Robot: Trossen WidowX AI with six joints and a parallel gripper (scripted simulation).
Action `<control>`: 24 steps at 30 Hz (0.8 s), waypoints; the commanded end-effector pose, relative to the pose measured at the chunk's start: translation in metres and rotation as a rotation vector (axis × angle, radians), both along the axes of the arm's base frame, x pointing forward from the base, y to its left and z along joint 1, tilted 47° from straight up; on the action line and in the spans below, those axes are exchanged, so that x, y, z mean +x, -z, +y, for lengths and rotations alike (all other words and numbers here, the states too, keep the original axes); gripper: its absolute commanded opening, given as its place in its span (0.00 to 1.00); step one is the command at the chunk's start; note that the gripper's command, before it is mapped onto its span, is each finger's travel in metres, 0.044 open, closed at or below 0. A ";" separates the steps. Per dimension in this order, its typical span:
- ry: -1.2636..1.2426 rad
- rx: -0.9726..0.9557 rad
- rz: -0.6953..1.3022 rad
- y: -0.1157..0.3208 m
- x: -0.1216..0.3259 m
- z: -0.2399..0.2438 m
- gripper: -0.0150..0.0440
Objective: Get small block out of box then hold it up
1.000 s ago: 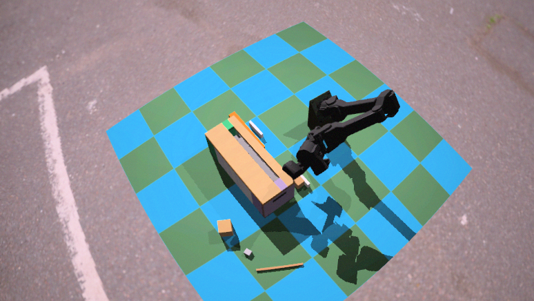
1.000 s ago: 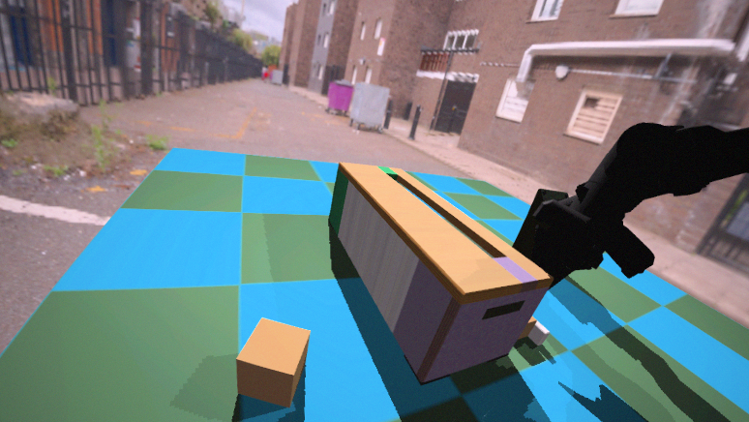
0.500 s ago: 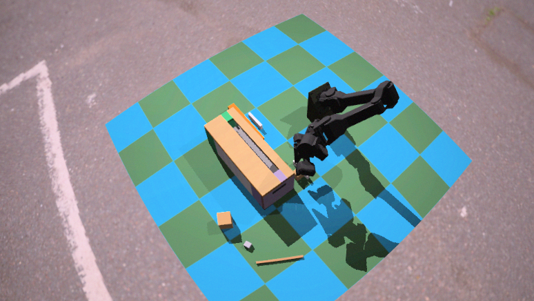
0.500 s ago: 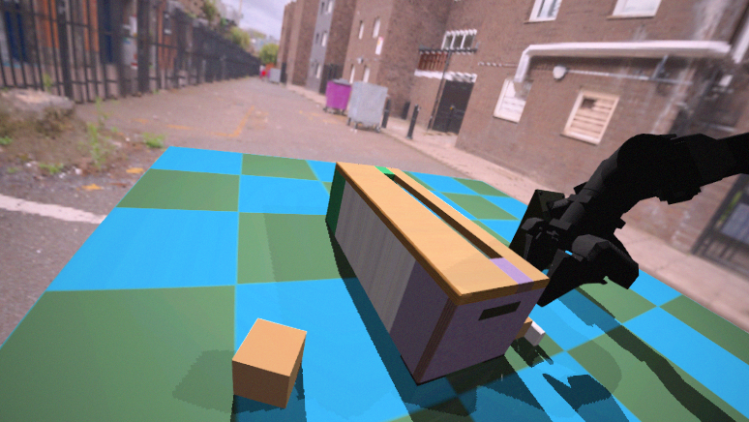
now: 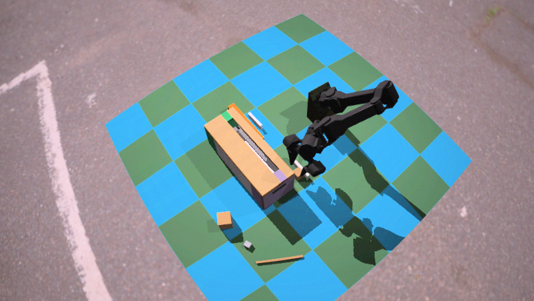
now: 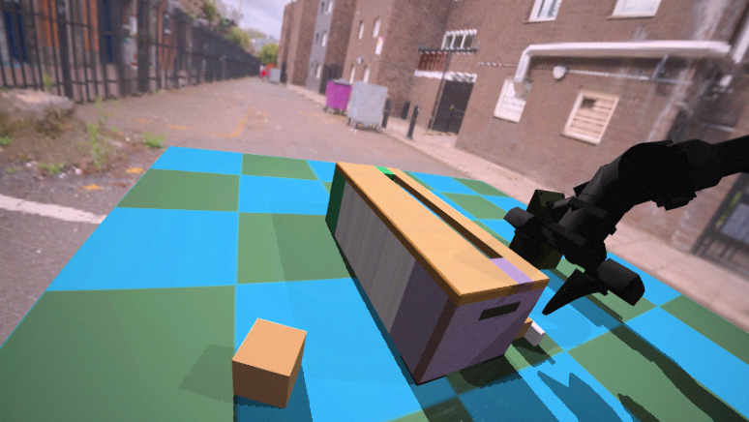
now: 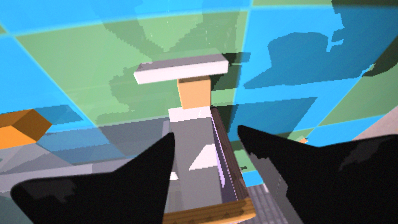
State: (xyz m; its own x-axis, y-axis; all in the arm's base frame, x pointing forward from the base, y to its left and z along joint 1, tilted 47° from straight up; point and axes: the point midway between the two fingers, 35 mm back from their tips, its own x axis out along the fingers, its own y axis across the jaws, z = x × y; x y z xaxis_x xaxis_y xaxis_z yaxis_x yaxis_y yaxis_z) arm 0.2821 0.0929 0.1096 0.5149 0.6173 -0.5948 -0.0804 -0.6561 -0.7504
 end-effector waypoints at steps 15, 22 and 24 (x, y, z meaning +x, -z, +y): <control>-0.026 -0.030 -0.028 0.014 0.004 0.011 0.74; -0.027 -0.031 -0.025 0.022 0.005 0.019 0.74; -0.027 -0.031 -0.025 0.024 0.005 0.021 0.74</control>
